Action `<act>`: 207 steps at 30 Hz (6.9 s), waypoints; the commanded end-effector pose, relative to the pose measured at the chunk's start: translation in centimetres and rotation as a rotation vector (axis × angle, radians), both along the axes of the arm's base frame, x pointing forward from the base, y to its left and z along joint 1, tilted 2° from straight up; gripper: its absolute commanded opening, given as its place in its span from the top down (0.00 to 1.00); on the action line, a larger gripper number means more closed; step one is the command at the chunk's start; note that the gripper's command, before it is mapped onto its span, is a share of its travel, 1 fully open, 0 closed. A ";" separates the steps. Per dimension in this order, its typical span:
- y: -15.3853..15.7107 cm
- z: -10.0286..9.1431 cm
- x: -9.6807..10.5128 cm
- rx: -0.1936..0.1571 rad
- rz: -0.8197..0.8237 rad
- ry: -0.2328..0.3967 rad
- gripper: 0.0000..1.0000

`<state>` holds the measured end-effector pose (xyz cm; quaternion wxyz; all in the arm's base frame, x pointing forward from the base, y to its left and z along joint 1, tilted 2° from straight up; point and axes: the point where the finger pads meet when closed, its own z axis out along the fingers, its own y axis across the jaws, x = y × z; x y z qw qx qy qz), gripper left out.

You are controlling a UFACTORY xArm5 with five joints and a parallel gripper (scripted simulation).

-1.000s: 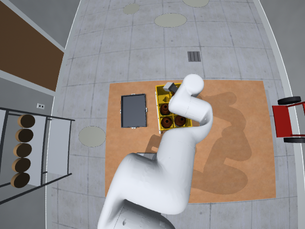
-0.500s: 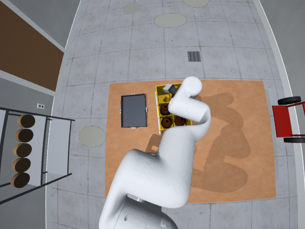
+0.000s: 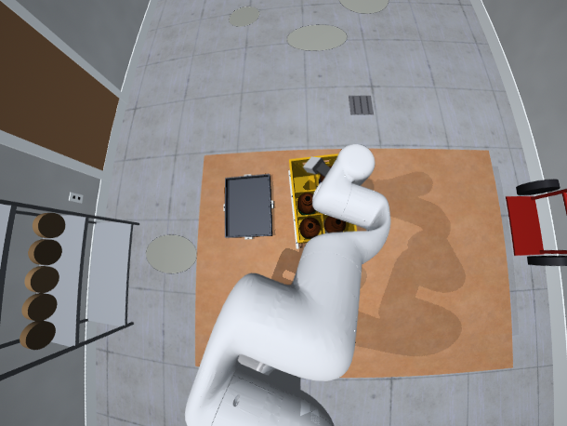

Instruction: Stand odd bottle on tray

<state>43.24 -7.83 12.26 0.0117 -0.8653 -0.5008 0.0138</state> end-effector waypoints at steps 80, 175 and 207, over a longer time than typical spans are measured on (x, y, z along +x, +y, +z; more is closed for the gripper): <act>0.0 0.6 0.2 -0.001 0.000 -0.004 1.00; 0.0 6.0 0.5 -0.001 0.000 -0.004 1.00; 0.0 8.1 0.6 -0.001 0.000 -0.004 1.00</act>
